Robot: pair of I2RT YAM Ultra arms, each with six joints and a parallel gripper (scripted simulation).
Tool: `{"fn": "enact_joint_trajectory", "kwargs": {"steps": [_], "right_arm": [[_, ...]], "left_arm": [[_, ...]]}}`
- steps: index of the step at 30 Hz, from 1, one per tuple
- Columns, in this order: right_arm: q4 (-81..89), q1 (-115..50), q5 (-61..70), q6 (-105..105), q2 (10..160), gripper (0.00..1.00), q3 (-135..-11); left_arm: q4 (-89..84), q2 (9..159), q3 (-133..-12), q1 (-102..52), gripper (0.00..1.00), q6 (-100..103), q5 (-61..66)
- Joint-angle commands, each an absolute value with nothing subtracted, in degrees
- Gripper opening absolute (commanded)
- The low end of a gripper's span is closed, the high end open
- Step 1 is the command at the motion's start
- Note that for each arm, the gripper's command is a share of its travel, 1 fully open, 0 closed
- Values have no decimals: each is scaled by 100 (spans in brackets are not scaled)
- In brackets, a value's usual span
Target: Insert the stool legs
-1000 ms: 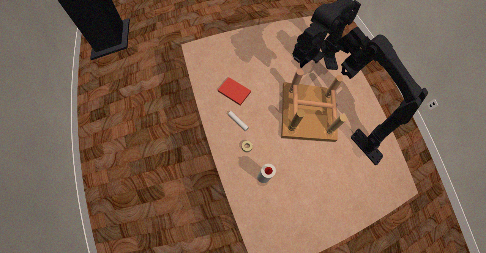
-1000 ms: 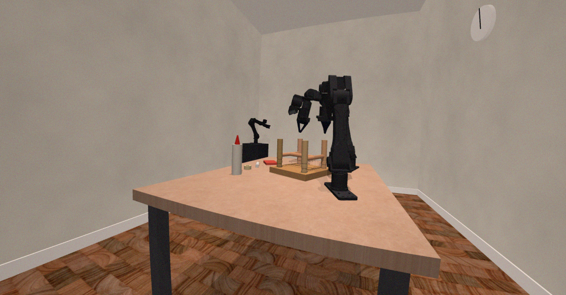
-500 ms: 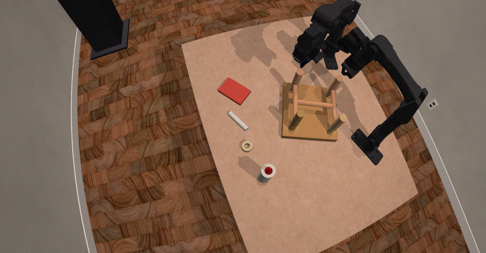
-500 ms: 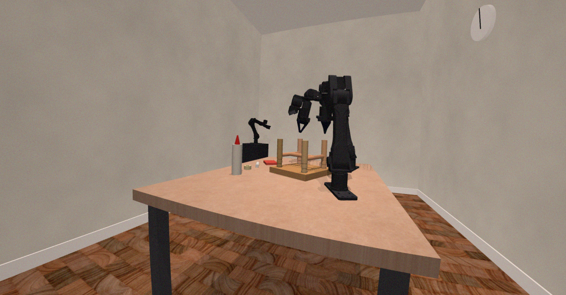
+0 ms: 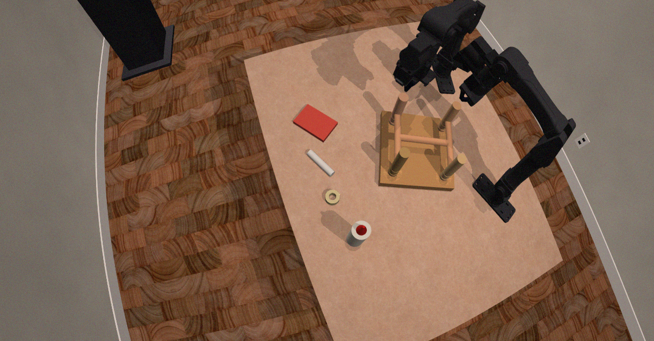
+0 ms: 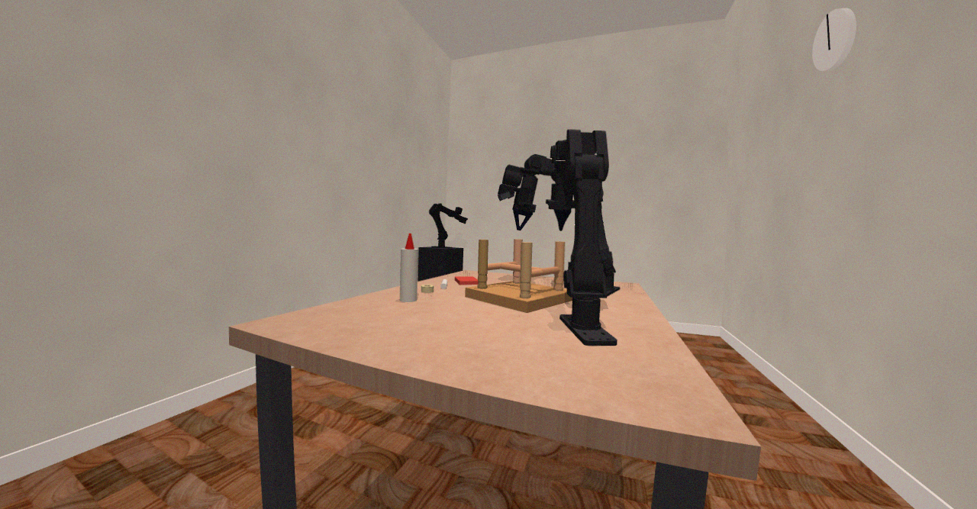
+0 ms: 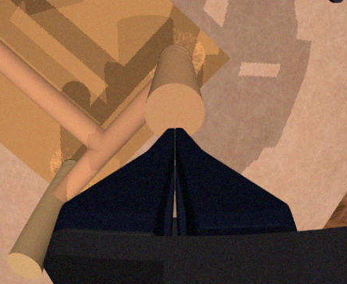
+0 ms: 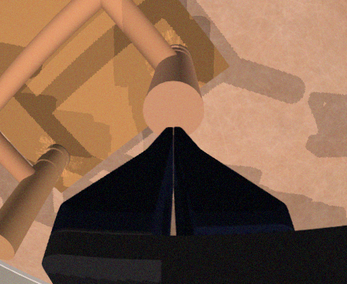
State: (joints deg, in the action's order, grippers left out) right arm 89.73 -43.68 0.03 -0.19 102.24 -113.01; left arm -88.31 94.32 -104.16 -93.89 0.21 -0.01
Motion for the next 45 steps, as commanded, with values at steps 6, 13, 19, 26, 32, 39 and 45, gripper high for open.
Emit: {"fn": "enact_joint_trajectory", "kwargs": {"steps": [6,13,19,26,32,39,45], "right_arm": [[8982,-4456,21,0,10022,0,-11594],[8982,-4456,21,0,10023,0,-11594],[8982,-4456,21,0,10022,0,-11594],[8982,-4456,21,0,10023,0,-11594],[8854,-4458,23,0,9968,0,-11539],[8553,-4403,19,3,9911,0,-10813],[8325,-4398,20,3,9844,0,-10532]], "left_arm": [[-8525,9215,-9994,-9360,0,-10,-32],[-8354,9166,-9825,-9377,0,0,-27],[-8154,9098,-9519,-9342,0,-12,-34],[-8022,9008,-9407,-9332,0,-13,-33],[-8014,9022,-9357,-9325,0,-15,-31],[-8013,9025,-9356,-9325,0,-15,-31],[-8013,9023,-9356,-9325,0,-15,-31]]}}
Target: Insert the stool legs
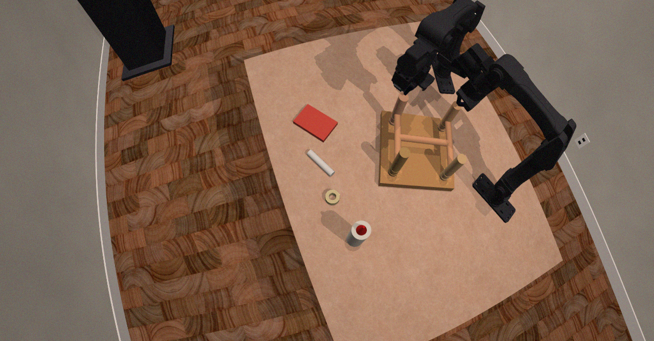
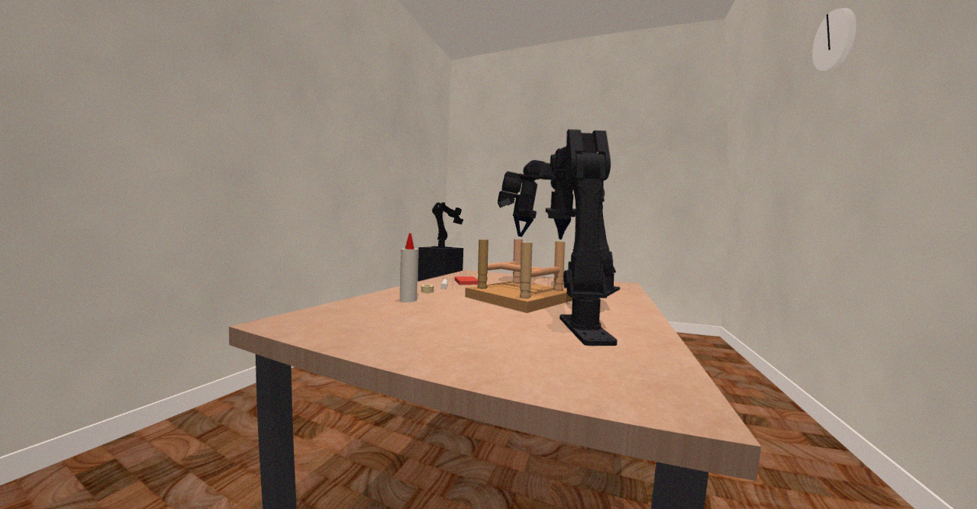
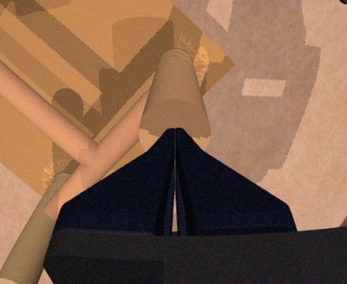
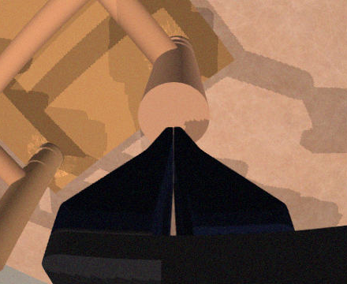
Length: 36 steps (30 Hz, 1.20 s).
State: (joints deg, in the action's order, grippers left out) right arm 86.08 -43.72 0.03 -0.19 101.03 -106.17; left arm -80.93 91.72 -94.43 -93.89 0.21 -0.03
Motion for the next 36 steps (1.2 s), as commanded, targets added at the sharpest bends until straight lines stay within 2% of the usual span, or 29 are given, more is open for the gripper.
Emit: {"fn": "enact_joint_trajectory", "kwargs": {"steps": [1,10,18,19,25,36], "right_arm": [[8325,-4398,20,3,9844,0,-10532],[8086,-4394,23,3,9700,0,-10172],[8064,-4390,24,2,9714,0,-10556],[8066,-4378,15,4,9731,0,-10433],[7934,-4377,0,-6,9990,0,-9741],[8428,-4388,-2,2,10213,0,-9839]], "left_arm": [[-8013,9023,-9356,-9325,0,-15,-31],[-8013,9023,-9356,-9325,0,-15,-31],[-8182,9263,-9301,-9384,0,15,-6],[-7713,9217,-8967,-9384,0,16,-6],[-8141,9343,-9012,-9376,0,4,1],[-8407,9516,-8993,-9360,0,-12,7]]}}
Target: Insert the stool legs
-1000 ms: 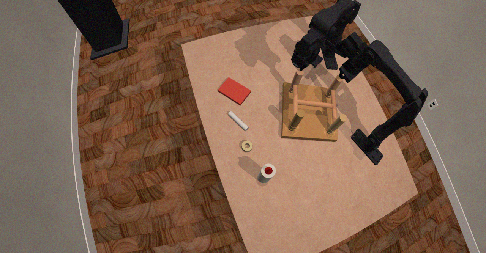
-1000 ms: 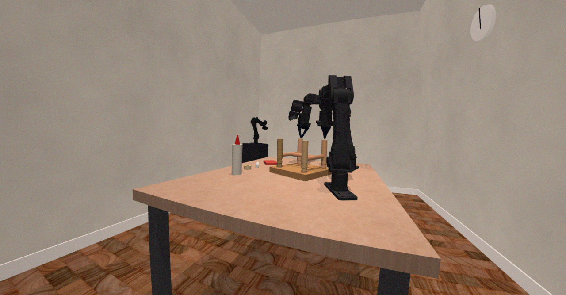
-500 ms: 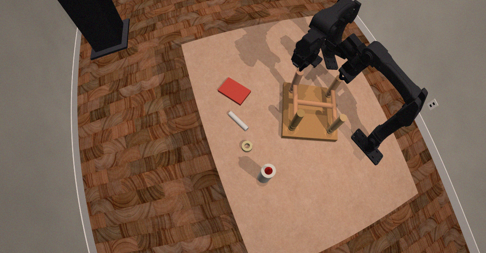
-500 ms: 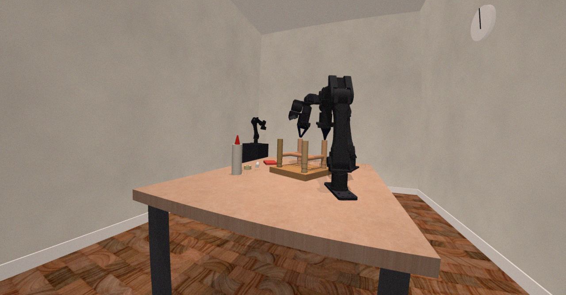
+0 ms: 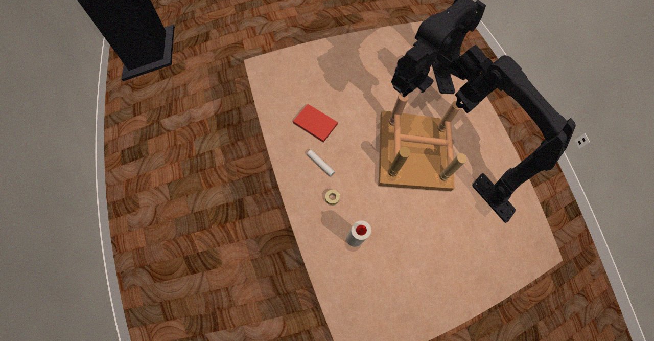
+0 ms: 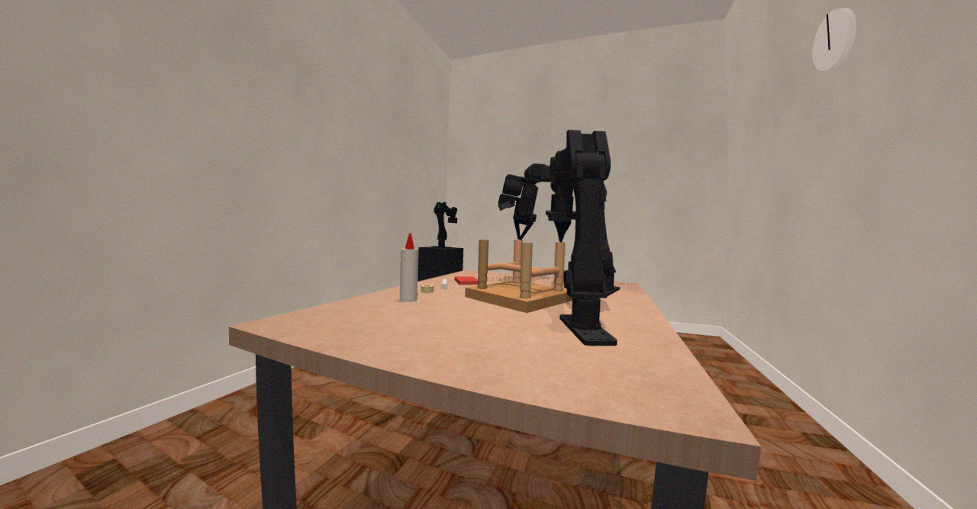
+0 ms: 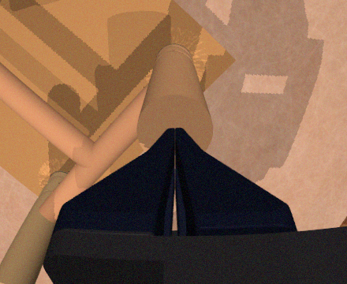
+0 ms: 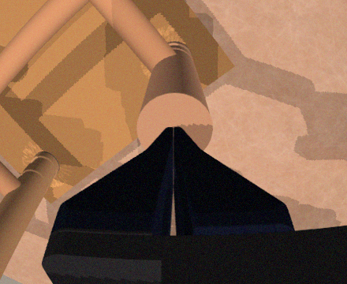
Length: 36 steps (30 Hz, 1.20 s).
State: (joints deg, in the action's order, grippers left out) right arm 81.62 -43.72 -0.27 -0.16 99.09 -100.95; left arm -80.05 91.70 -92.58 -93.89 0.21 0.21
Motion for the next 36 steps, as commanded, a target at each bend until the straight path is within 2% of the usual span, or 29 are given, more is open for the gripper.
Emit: {"fn": "enact_joint_trajectory", "kwargs": {"steps": [1,6,7,9,12,23,27,34,36], "right_arm": [[8458,-4388,-4,2,10229,0,-9834],[8576,-4388,-6,5,10303,0,-9775],[8027,-4381,-31,3,9652,0,-10326],[8027,-4381,-26,3,9668,0,-10334],[8027,-4381,-26,3,9659,0,-10333],[8027,-4382,-26,3,9659,0,-10333],[8027,-4382,-26,3,9659,0,-10333],[8027,-4382,-26,3,9659,0,-10333],[8027,-4382,-26,3,9659,0,-10333]], "left_arm": [[-8436,9535,-8992,-9358,0,-14,9],[-8556,9601,-8943,-9357,0,-15,10],[-7925,9006,-9434,-9332,0,-14,7],[-7930,9166,-9118,-9330,0,-16,12],[-8178,9286,-9511,-9330,0,-22,14],[-8255,9263,-9648,-9328,0,-18,16],[-8891,9172,-10169,-9335,0,-22,26],[-8977,9389,-10779,-9357,0,-18,37],[-8999,9097,-10344,-9348,0,-15,35]]}}
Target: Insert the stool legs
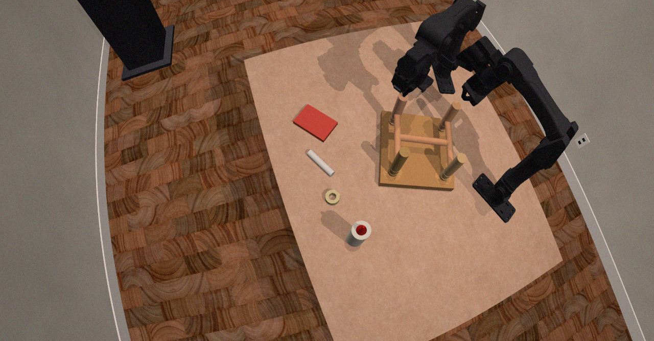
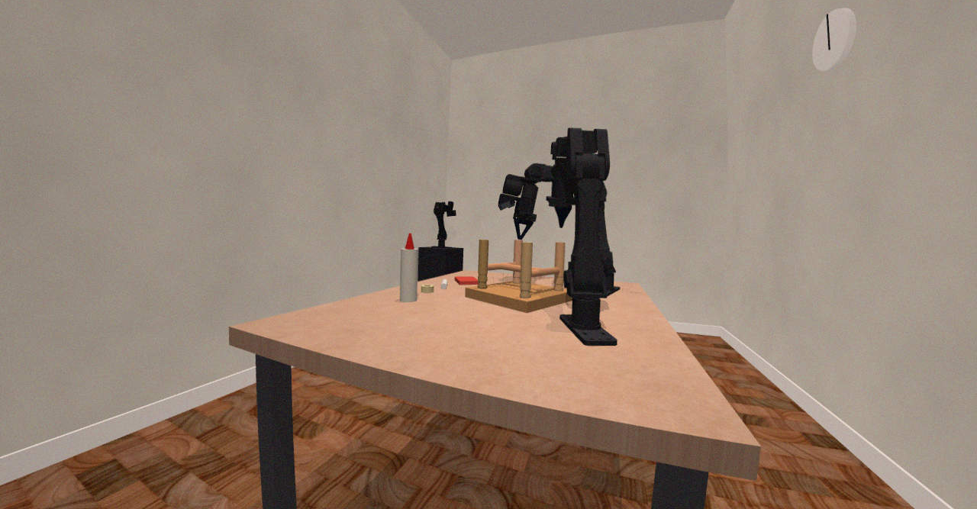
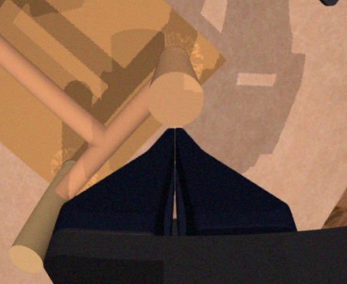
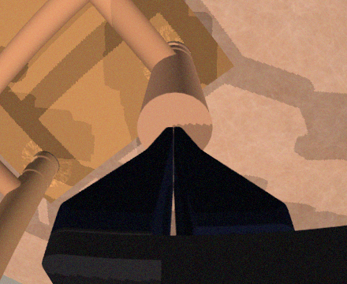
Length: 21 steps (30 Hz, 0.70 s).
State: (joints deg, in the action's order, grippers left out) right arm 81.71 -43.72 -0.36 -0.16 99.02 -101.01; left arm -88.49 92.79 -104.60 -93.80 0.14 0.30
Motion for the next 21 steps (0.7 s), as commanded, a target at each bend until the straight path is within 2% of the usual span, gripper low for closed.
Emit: {"fn": "enact_joint_trajectory", "kwargs": {"steps": [1,15,16,21], "right_arm": [[8027,-4382,-26,3,9659,0,-10333],[8346,-4383,-33,5,9832,0,-10547],[8788,-4421,-35,10,10037,0,-10795],[8927,-4427,-40,12,10063,0,-11374]], "left_arm": [[-8993,9077,-10444,-9365,0,-3,32],[-8998,9064,-10416,-9363,0,-12,34],[-8998,9061,-10416,-9363,0,-12,34],[-8998,9061,-10416,-9363,0,-12,34]]}}
